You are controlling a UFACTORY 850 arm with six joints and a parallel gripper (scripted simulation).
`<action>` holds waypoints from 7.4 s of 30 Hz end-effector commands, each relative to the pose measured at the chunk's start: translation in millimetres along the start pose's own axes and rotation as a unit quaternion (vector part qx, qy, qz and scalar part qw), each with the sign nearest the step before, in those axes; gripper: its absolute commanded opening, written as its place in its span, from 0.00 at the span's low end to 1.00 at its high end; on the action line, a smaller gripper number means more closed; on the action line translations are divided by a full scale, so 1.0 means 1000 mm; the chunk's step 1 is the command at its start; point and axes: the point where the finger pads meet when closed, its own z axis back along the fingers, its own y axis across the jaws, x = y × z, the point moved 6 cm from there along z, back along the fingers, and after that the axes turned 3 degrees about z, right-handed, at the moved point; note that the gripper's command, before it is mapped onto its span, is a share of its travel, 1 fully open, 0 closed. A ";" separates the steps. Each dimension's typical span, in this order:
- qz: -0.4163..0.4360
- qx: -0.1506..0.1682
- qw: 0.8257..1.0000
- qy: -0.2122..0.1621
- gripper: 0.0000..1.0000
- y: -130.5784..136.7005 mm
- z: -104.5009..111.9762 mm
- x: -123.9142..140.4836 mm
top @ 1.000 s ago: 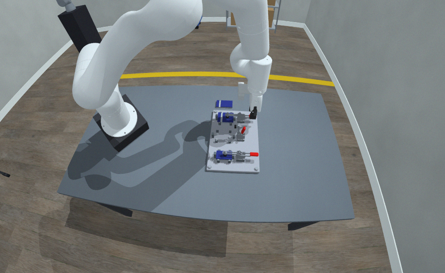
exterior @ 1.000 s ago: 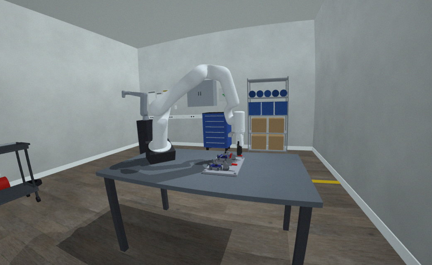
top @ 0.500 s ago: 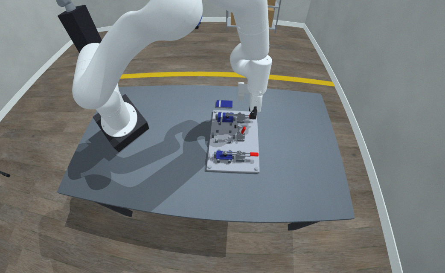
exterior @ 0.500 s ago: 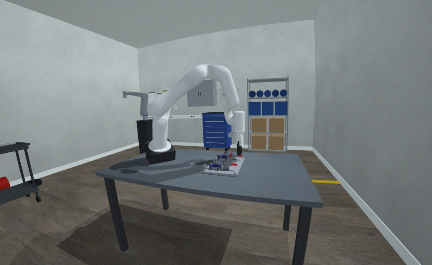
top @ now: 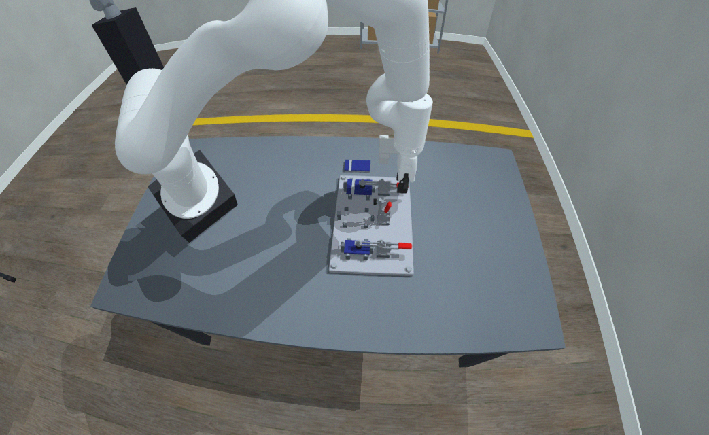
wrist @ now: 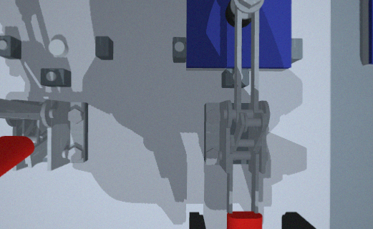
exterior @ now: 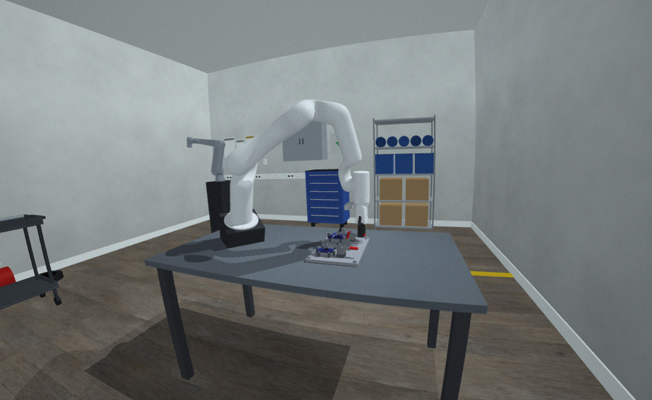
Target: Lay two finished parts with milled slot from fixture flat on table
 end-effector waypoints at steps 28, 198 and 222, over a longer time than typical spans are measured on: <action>0.000 0.000 1.000 -0.001 0.00 0.000 -0.011 0.001; 0.000 0.000 1.000 -0.001 0.00 0.003 0.022 -0.047; 0.000 0.000 1.000 -0.001 0.00 0.003 0.022 -0.048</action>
